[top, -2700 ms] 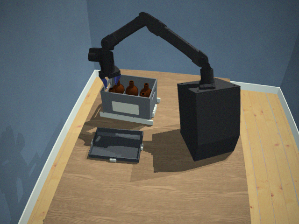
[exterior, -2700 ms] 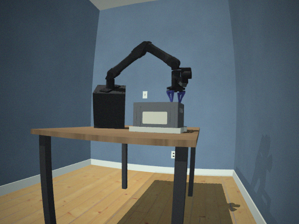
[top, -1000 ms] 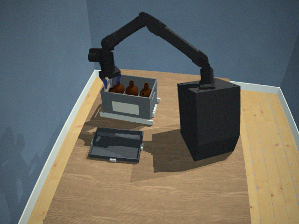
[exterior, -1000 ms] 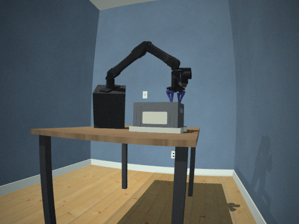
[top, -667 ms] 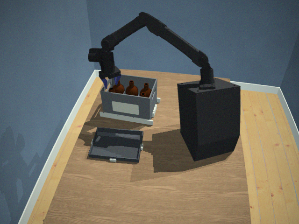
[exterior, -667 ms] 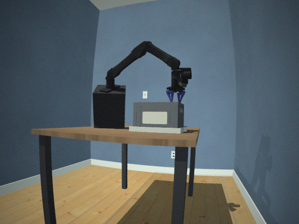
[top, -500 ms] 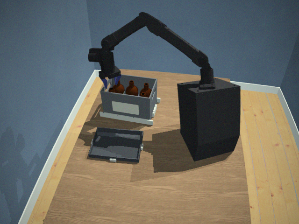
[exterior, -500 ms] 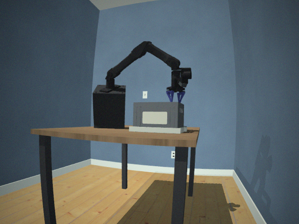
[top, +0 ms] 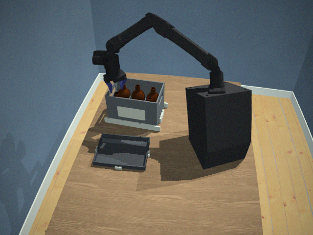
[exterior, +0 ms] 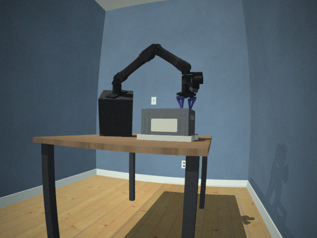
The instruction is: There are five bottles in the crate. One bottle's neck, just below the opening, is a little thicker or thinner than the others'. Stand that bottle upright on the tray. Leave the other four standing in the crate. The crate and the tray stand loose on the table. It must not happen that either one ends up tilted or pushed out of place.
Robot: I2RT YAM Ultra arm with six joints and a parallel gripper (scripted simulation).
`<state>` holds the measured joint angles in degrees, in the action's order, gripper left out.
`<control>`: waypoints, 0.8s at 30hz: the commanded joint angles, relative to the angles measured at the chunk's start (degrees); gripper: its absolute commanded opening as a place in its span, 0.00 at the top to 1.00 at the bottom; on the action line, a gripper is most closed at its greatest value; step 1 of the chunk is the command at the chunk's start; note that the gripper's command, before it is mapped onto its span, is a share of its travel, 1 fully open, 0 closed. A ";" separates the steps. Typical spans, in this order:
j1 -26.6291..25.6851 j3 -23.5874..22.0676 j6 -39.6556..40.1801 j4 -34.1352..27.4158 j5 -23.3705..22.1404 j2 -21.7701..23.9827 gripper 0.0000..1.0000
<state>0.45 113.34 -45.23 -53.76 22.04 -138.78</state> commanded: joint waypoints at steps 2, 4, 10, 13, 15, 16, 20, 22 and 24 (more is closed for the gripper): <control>0.97 0.25 0.01 0.74 0.26 1.90 0.39; 0.97 0.20 0.03 0.85 0.26 1.89 0.39; 0.71 -0.28 0.23 1.12 0.23 1.54 0.39; 0.43 -0.81 0.44 1.33 0.19 0.58 0.39; 0.18 -0.53 0.55 1.56 0.16 -0.19 0.39; 0.04 -0.61 0.58 1.66 0.14 -0.13 0.39; 0.18 -0.30 0.65 1.90 0.13 0.90 0.39; 0.06 -0.29 0.74 2.19 0.09 -0.31 0.39; -0.16 -0.98 0.83 2.50 0.03 -1.12 0.39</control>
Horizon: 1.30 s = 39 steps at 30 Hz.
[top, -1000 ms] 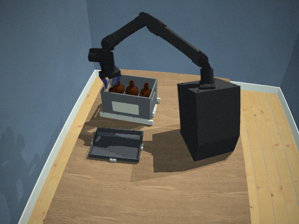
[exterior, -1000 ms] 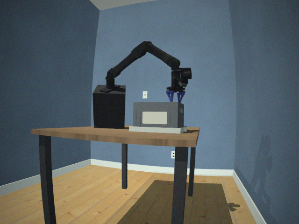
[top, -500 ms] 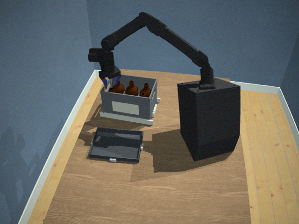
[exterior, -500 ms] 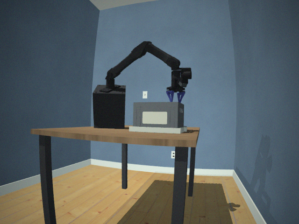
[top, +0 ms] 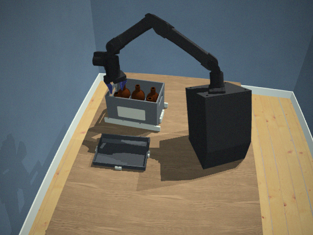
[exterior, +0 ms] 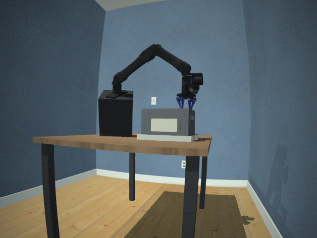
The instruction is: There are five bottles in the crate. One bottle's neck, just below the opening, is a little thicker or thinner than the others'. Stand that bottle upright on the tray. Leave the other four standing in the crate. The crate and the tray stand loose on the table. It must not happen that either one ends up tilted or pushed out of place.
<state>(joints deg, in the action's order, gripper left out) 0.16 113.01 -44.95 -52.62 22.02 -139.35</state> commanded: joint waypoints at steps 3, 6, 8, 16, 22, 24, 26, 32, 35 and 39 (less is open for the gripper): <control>-0.03 -0.37 0.71 1.84 0.01 -0.20 0.39; -0.02 -0.33 0.86 2.31 0.07 0.03 0.39; -0.15 -0.92 0.97 2.67 0.01 -1.31 0.39; -0.63 0.27 1.28 3.68 0.00 -2.09 0.39; -0.54 -0.27 1.51 4.34 -0.06 -1.22 0.39; -0.77 -0.38 1.58 4.52 -0.08 -2.21 0.39; -0.97 -0.50 1.63 4.69 -0.11 -2.58 0.39; -0.62 -0.61 1.68 4.88 -0.07 -1.29 0.39; -0.74 -0.64 1.67 4.97 -0.09 -1.97 0.39; -0.79 -0.67 1.66 5.01 -0.10 -2.18 0.39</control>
